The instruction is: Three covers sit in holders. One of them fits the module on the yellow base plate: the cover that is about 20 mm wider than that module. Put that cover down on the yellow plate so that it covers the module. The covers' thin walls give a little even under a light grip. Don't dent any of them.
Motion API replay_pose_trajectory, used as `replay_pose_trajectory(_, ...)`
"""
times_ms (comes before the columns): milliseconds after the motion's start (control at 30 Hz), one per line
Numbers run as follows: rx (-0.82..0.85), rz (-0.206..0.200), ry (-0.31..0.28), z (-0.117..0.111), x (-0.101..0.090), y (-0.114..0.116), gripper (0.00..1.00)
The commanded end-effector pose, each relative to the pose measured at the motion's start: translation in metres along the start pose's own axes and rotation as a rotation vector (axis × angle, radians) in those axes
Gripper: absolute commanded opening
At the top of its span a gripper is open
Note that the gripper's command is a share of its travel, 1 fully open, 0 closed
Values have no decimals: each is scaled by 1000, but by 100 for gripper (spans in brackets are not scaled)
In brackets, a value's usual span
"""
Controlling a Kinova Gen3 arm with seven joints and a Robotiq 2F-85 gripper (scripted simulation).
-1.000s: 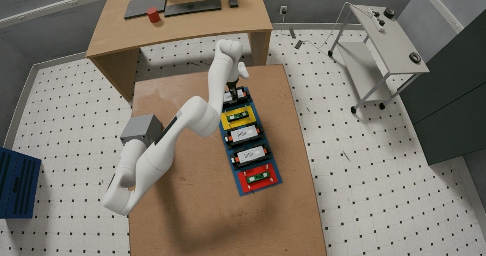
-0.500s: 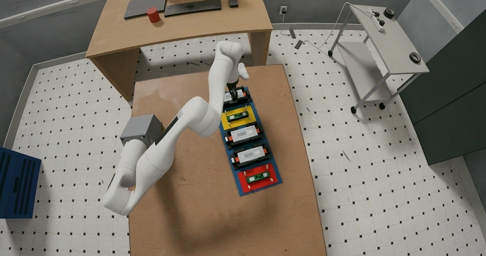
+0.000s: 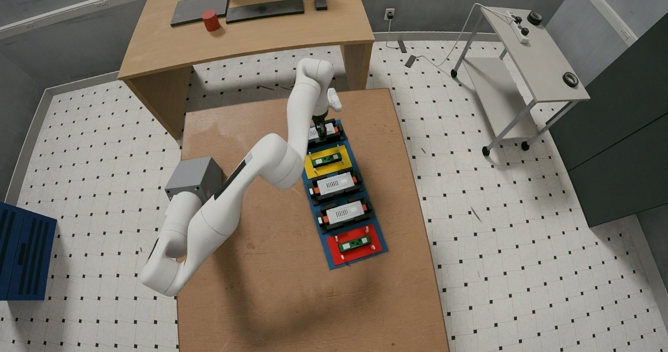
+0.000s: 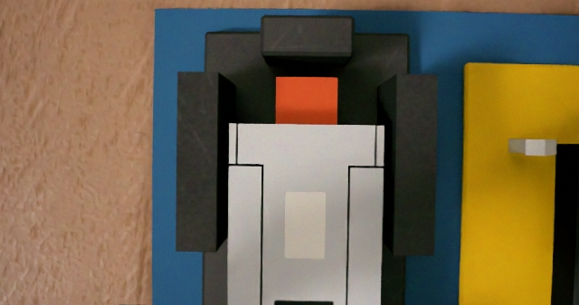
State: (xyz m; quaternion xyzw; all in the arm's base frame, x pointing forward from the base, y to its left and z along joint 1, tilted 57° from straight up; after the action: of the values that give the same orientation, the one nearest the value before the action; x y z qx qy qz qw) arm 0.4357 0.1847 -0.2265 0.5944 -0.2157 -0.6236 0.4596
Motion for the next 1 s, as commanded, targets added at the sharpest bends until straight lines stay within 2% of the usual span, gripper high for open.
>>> replay_pose_trajectory(0, 0, -1, 2, -1, 1, 0, 100)
replay_pose_trajectory(967, 0, -1, 2, -1, 17, 0, 100)
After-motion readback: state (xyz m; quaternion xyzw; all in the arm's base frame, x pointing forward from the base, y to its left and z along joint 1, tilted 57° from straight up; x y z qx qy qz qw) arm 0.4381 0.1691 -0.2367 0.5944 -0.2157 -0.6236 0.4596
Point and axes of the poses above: the point where the finger pads meet when closed, its own x axis out along the fingers, its own y axis across the jaws, z = x × y, the point moved 5 cm from there along -x, back along the fingers, and after that the axes turned 5 degrees about -x, right-handed, at the moved point
